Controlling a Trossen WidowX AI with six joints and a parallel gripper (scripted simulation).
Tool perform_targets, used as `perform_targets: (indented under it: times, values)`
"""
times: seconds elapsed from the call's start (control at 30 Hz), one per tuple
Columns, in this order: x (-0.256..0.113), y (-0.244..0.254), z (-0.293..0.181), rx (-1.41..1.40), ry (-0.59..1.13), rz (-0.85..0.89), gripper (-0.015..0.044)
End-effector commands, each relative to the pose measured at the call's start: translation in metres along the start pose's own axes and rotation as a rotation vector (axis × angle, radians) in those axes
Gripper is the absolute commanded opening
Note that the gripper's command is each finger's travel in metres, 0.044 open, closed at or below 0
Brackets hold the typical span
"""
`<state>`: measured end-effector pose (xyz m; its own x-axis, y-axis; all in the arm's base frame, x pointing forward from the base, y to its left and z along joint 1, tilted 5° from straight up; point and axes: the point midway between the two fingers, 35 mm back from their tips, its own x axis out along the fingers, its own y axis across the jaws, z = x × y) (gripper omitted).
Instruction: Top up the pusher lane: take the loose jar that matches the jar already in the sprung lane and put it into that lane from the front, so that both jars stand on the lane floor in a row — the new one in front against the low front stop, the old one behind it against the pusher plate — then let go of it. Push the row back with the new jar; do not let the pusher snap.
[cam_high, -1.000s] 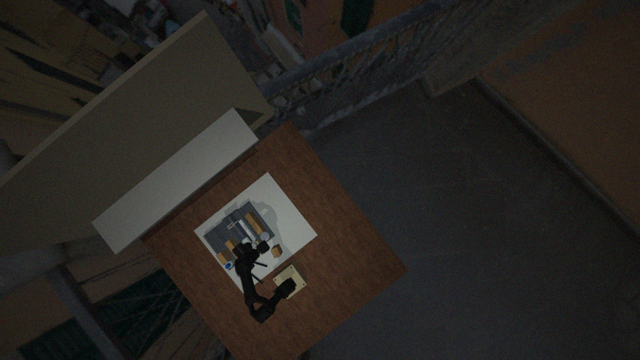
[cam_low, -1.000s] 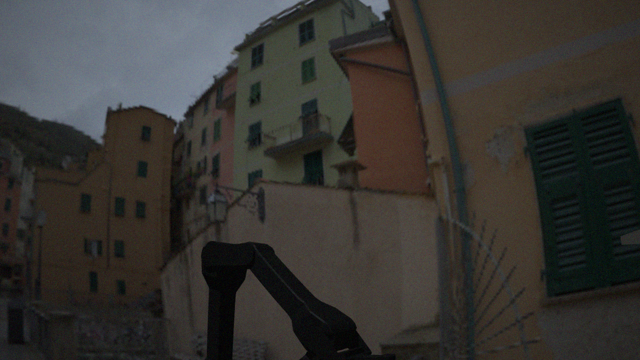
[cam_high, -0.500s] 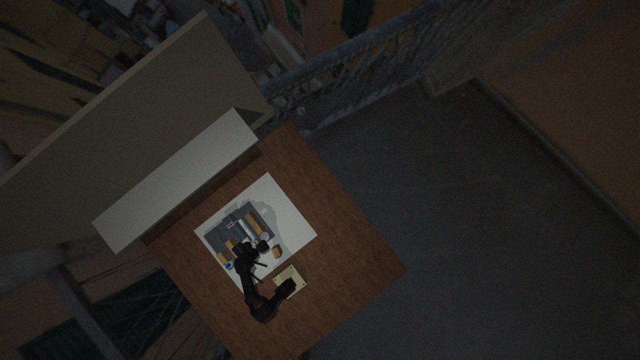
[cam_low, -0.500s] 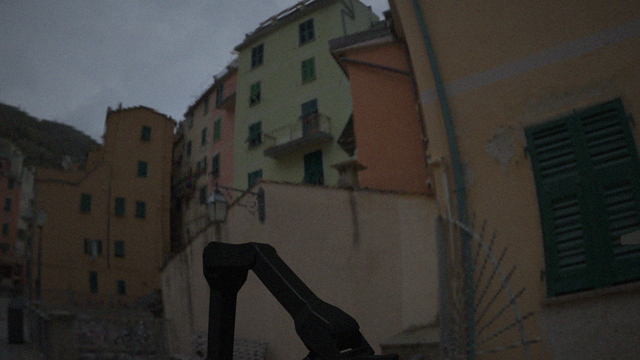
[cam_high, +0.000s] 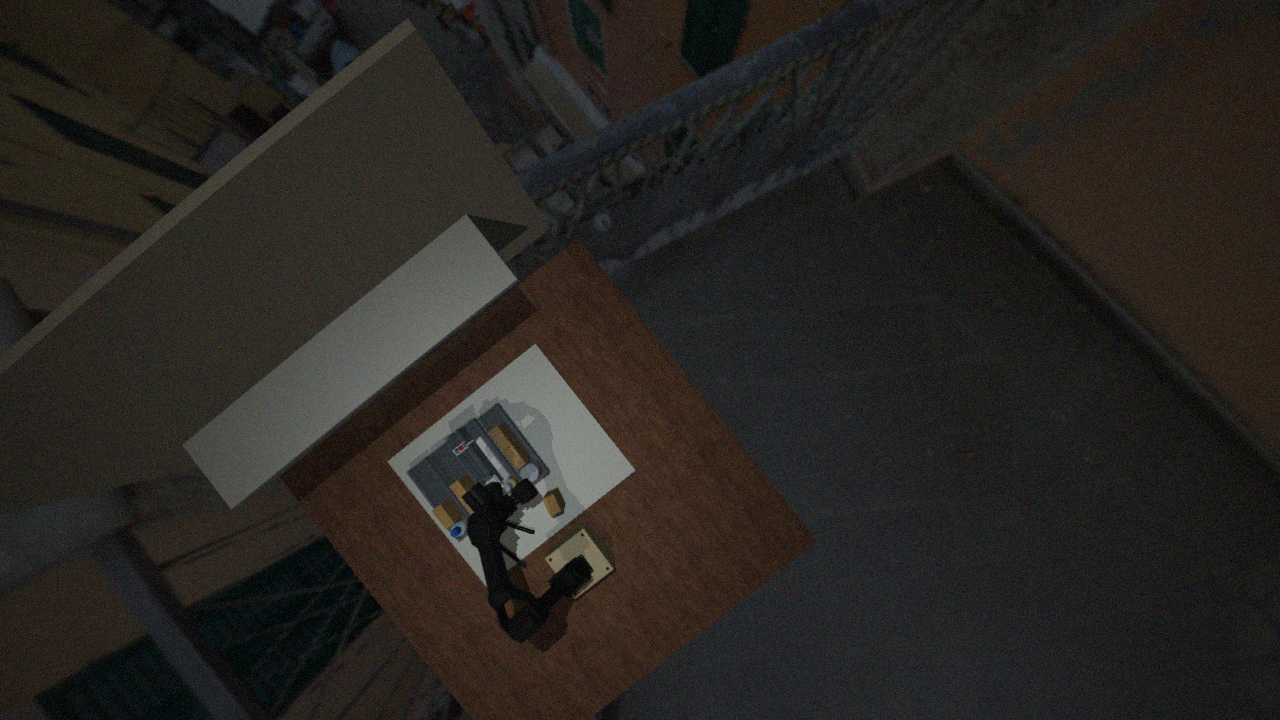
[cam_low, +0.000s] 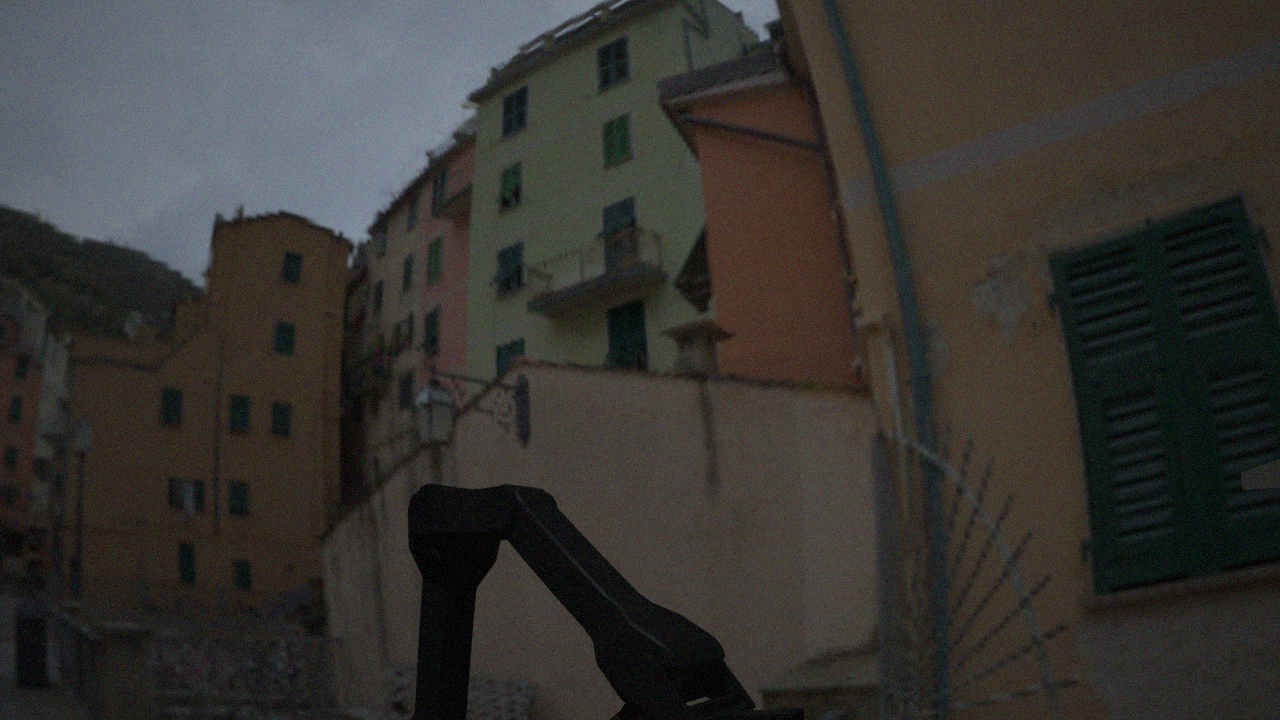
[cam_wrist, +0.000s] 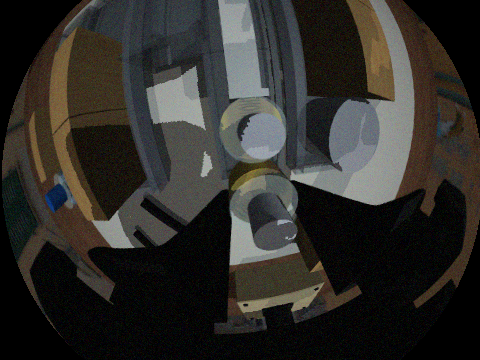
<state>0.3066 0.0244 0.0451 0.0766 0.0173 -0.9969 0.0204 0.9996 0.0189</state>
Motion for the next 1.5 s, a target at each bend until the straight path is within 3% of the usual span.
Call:
perform_targets:
  times: [0.0, 1.47]
  values:
    - [-0.003, 0.000, 0.010, -0.005, -0.029, -0.001, 0.0000]
    - [-0.008, 0.000, 0.024, -0.005, -0.030, -0.001, 0.0000]
